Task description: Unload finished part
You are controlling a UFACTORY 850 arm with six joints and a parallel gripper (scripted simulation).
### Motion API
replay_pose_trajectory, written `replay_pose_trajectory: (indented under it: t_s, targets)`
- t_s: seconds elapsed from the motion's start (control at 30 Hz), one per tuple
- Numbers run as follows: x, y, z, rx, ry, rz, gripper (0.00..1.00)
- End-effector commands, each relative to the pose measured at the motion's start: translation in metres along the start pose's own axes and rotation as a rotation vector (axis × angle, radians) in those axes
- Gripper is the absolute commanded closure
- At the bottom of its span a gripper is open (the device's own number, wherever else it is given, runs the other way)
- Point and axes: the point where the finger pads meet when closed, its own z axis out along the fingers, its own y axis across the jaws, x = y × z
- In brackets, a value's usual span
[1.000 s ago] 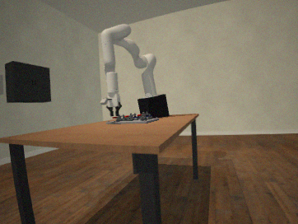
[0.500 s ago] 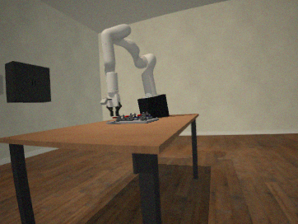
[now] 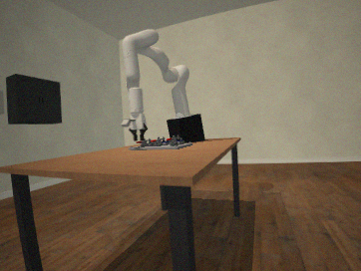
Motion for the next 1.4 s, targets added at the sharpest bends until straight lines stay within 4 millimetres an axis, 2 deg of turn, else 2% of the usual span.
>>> replay_pose_trajectory:
  t_s: [0.0, 0.47, 1.37]
  targets:
    - [0.001, 0.000, 0.004, 0.000, 0.002, 0.000, 0.53]
    - [0.002, 0.000, 0.025, 0.000, 0.002, 0.000, 0.53]
    - [0.002, 0.000, 0.026, 0.000, 0.002, 0.000, 0.53]
